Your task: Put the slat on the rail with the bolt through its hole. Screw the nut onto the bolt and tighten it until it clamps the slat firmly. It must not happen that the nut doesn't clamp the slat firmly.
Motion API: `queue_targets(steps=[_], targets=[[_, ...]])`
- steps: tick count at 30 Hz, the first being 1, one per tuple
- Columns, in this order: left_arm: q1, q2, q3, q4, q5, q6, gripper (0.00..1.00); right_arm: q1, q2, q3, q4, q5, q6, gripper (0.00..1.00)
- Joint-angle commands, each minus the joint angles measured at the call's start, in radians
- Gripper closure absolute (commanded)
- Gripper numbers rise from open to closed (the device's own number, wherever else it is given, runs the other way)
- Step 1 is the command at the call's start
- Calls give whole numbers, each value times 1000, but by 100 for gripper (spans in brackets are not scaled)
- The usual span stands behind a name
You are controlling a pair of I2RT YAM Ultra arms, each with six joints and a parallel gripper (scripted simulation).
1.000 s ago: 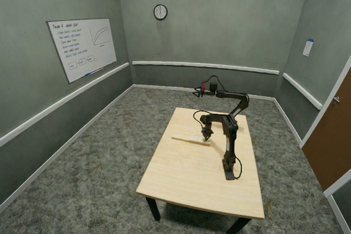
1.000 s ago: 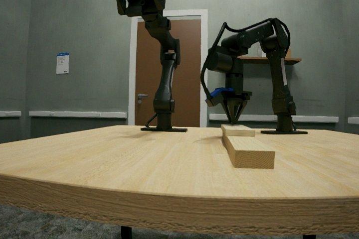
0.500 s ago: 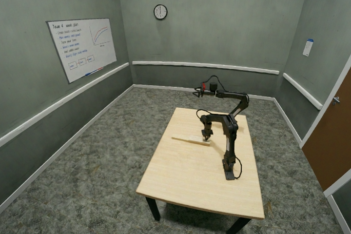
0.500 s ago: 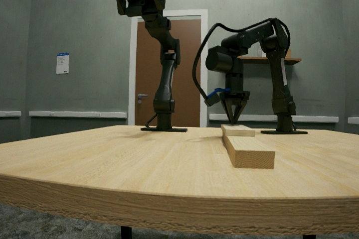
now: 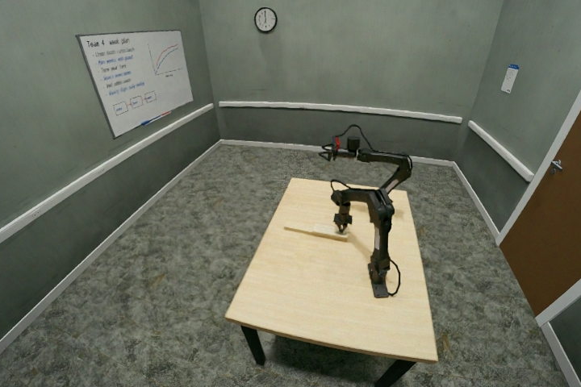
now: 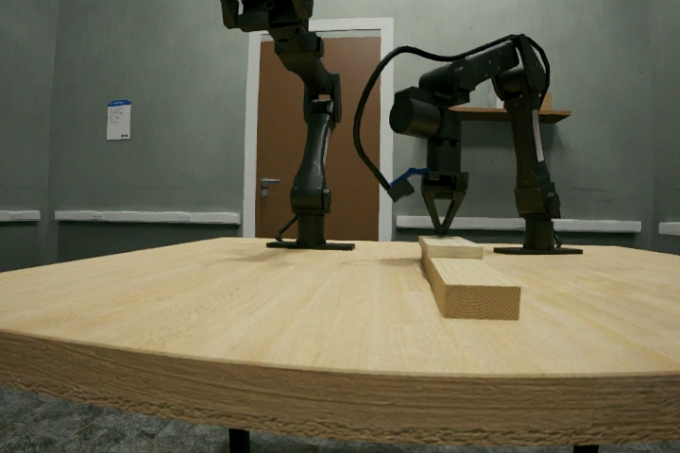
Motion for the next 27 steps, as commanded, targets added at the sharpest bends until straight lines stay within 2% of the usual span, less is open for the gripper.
queue_targets(steps=[1, 27], targets=[[-11, 3, -29, 28, -14, 97, 88, -5, -9, 5, 17, -9, -4, 0], [-11, 4, -28, 28, -15, 575, 88, -5, -9, 5, 17, -9, -4, 0]])
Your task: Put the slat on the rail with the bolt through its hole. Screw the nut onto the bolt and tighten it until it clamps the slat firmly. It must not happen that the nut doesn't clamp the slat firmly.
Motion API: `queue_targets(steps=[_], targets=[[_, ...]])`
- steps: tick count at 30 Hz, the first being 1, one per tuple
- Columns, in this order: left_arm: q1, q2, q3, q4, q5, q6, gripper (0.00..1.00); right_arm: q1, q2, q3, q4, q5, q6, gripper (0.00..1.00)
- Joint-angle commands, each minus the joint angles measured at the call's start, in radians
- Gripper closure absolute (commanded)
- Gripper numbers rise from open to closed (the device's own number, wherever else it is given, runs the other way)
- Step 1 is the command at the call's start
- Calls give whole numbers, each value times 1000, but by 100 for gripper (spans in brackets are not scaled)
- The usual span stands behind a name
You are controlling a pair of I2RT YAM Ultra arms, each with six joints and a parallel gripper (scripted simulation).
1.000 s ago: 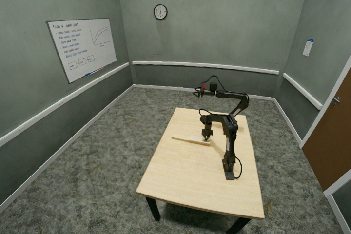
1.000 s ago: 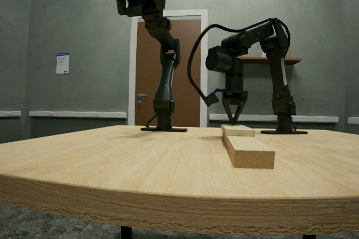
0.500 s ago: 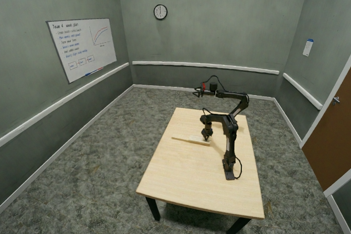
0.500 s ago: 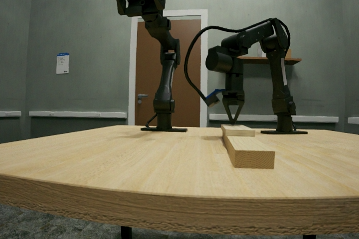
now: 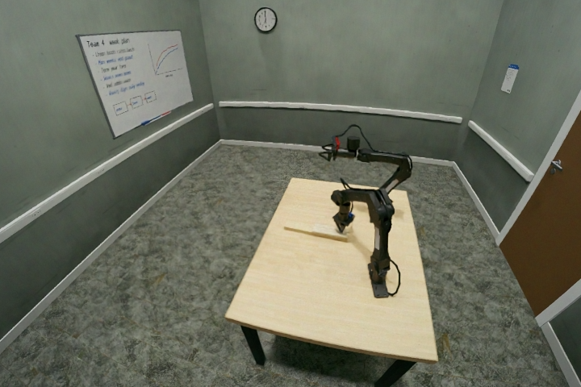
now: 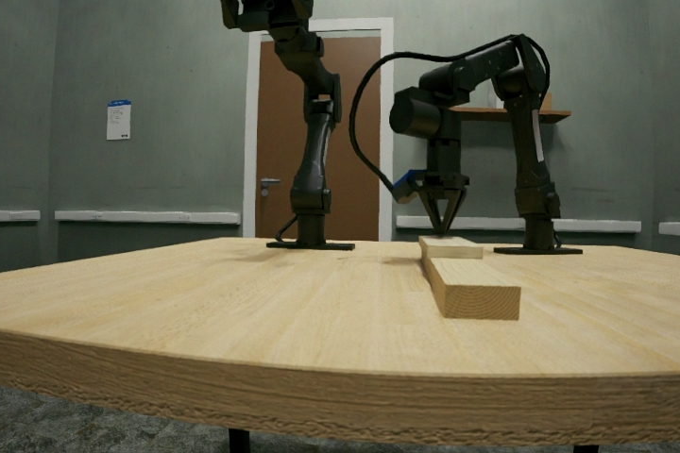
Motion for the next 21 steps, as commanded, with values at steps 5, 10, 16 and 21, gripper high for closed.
queue_targets(steps=[5, 10, 16, 21], targets=[[-10, 3, -29, 29, -14, 153, 88, -5, -9, 5, 17, -9, -4, 0], [-11, 4, -28, 28, -14, 251, 88, -5, -9, 5, 17, -9, -4, 0], [-11, 4, -28, 28, -14, 370, 88, -5, -9, 5, 17, -9, -4, 0], [-11, 4, -28, 28, -14, 430, 88, -5, -9, 5, 17, -9, -4, 0]])
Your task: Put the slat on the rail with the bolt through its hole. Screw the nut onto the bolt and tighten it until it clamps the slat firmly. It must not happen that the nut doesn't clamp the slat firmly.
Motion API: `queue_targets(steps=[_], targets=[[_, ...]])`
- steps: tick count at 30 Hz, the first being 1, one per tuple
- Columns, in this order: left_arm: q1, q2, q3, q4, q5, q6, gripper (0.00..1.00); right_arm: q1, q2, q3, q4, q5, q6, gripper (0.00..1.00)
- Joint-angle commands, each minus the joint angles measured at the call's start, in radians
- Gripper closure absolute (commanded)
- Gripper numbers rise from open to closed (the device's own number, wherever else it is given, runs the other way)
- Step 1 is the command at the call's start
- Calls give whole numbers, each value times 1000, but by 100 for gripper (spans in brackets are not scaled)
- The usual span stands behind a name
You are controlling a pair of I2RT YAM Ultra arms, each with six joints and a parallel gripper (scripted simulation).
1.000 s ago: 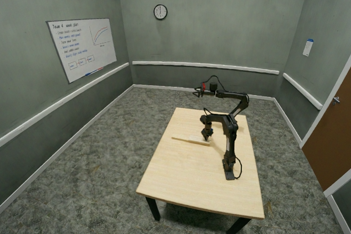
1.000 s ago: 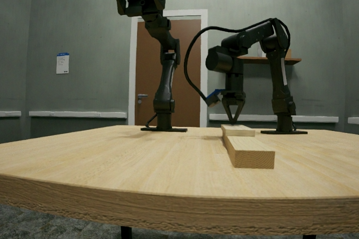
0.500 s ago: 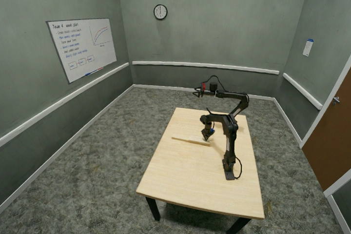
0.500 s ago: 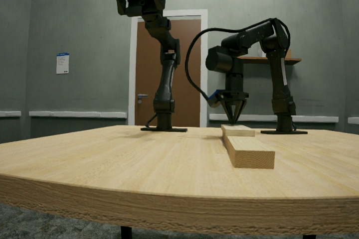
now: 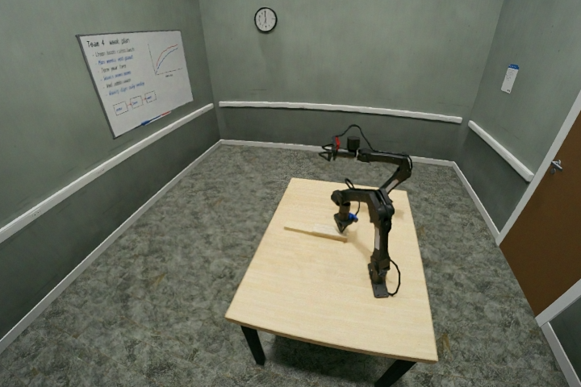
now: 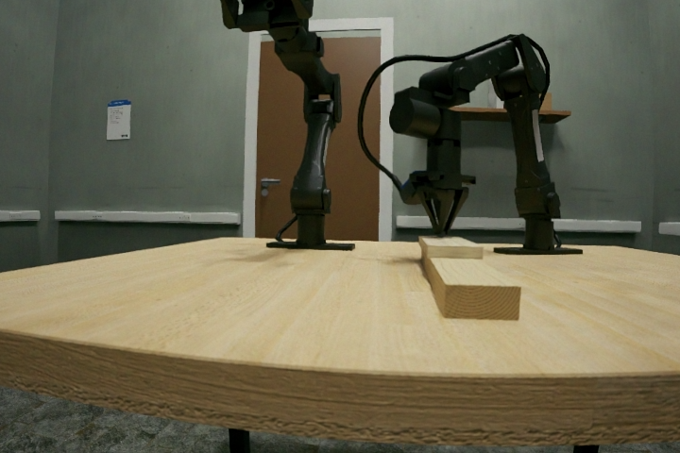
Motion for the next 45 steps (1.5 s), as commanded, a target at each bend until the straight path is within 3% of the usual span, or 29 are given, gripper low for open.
queue_targets(steps=[1, 15, 41, 43, 45], targets=[[-10, 3, -29, 29, -13, 84, 88, -5, -9, 5, 17, -9, -4, 0], [-11, 4, -29, 28, -14, 357, 88, -5, -9, 5, 17, -9, -4, 0], [-10, 1, -31, 31, -13, 375, 88, -5, -9, 5, 17, -9, -4, 0], [0, -5, 4, 2, 0, 366, 66, -2, -6, 5, 11, -5, -2, 0], [0, -5, 4, 2, 0, 366, 66, 0, -2, 6, 5, 0, 0, 0]])
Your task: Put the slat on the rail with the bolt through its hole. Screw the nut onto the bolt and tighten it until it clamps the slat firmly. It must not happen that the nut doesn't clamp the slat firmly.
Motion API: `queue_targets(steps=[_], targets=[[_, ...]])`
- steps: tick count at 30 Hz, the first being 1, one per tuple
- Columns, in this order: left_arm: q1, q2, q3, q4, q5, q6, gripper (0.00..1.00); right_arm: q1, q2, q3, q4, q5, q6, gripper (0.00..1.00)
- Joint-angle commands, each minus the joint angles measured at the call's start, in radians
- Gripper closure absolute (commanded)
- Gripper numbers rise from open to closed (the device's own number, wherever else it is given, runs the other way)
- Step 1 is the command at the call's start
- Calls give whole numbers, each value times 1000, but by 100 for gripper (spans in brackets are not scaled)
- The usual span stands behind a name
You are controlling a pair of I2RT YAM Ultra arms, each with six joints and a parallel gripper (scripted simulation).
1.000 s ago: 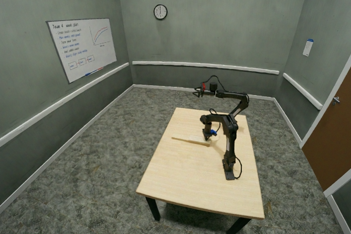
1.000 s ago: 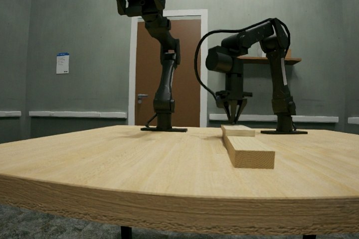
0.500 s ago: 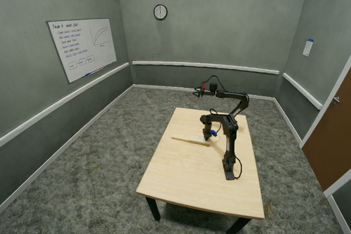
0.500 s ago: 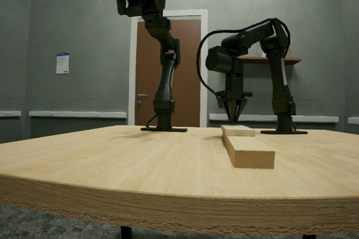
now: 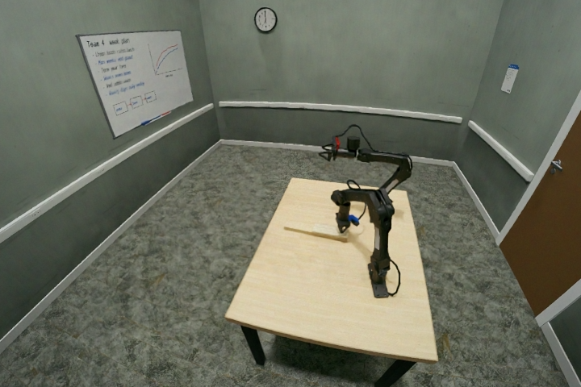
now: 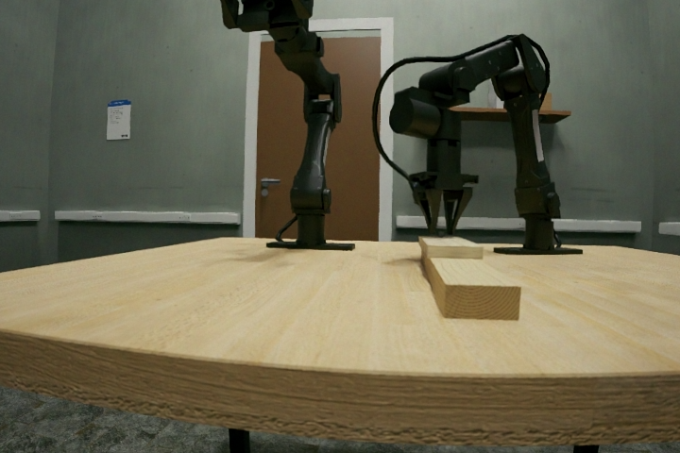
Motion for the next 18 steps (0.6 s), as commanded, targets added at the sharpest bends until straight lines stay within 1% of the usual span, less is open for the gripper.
queue_targets(steps=[1, 12, 18], targets=[[0, -6, 4, 0, 0, 0, 66, 0, -2, 6, 5, 0, 0, 0], [0, -6, 4, 0, 0, 0, 66, 0, -2, 6, 5, 0, 0, 0], [0, -6, 4, 0, 0, 0, 66, 39, 57, 56, -66, -1, 37, 0]])
